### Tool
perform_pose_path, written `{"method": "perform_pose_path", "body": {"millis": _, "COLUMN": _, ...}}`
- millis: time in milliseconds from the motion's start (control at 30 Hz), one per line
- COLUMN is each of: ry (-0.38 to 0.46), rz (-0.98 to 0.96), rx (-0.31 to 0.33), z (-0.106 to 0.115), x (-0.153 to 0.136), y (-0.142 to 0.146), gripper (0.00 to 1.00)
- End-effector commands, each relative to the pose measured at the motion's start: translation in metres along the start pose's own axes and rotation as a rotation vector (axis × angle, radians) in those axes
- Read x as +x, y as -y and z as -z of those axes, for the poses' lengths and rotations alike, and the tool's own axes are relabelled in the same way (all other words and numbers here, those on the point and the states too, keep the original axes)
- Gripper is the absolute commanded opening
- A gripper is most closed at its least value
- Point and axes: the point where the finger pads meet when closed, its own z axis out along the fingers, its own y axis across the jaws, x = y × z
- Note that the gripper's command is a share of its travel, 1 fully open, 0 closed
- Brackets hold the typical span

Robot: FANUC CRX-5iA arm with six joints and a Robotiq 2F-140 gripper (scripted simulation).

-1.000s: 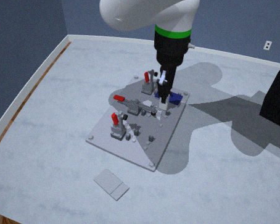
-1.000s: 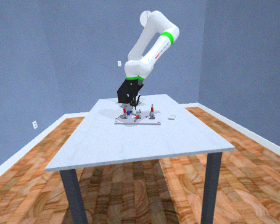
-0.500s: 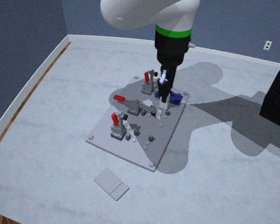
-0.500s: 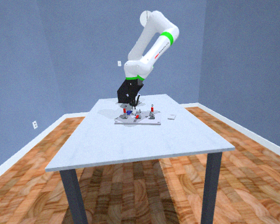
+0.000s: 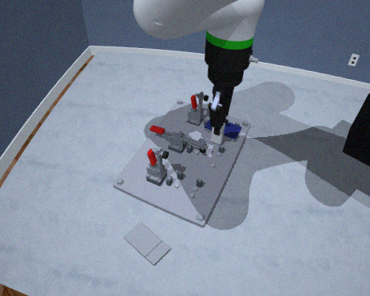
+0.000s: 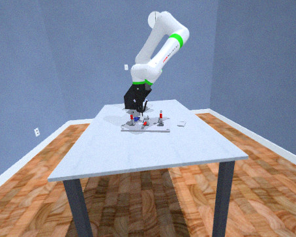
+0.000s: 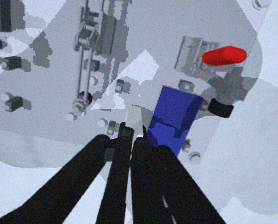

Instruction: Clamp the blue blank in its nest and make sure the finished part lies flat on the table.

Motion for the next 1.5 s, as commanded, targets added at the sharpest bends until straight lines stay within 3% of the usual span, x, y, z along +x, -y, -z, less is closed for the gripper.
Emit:
{"method": "perform_pose_path", "body": {"millis": 0, "ry": 0.0, "rz": 0.0, "rx": 0.0, "z": 0.0002, "x": 0.0001, "y": -0.0017, "gripper": 0.0}}
{"method": "perform_pose_path", "body": {"millis": 1467, "ry": 0.0, "rz": 0.0, "rx": 0.0, "z": 0.0002, "x": 0.0001, "y": -0.0101, "gripper": 0.0}}
